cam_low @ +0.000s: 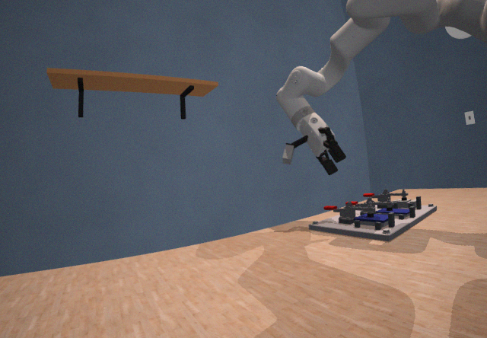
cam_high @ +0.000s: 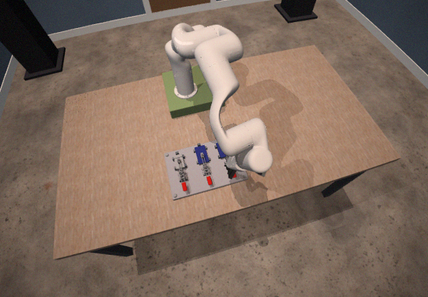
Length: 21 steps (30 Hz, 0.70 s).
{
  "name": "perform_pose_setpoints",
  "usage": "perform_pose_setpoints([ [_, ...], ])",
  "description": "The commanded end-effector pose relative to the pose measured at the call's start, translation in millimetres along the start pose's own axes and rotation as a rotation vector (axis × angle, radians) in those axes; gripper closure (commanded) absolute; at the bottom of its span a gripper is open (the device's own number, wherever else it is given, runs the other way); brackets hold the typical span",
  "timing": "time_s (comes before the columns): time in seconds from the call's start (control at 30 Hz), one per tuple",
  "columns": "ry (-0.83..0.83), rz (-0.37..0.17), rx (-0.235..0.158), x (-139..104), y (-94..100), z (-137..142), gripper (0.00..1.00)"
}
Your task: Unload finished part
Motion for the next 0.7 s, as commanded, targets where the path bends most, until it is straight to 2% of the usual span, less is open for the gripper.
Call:
perform_pose_setpoints([
  [0.0, 0.0, 0.007, -0.004, -0.1, 3.0, -0.1, 0.0],
  [0.03, 0.0, 0.007, -0.005, -0.1, 3.1, -0.1, 0.0],
  [0.1, -0.058, 0.139, -0.082, -3.2, 26.2, -2.1, 0.0],
  [0.53, -0.058, 0.139, -0.082, -3.2, 26.2, -2.1, 0.0],
  [0.6, -0.115, 0.276, -0.152, -9.5, 49.1, -6.2, 0.0],
  [0.67, -0.115, 0.276, -0.152, -9.5, 49.1, -6.2, 0.0],
])
Point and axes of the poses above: the point where the finger pads meet when closed, its own y axis back along the fingers, its own z axis across the jaws, x = y × z, the point moved 4 cm from there along y, back along the fingers, and after that the axes turned 13 degrees about -y, right-handed, at the moved point
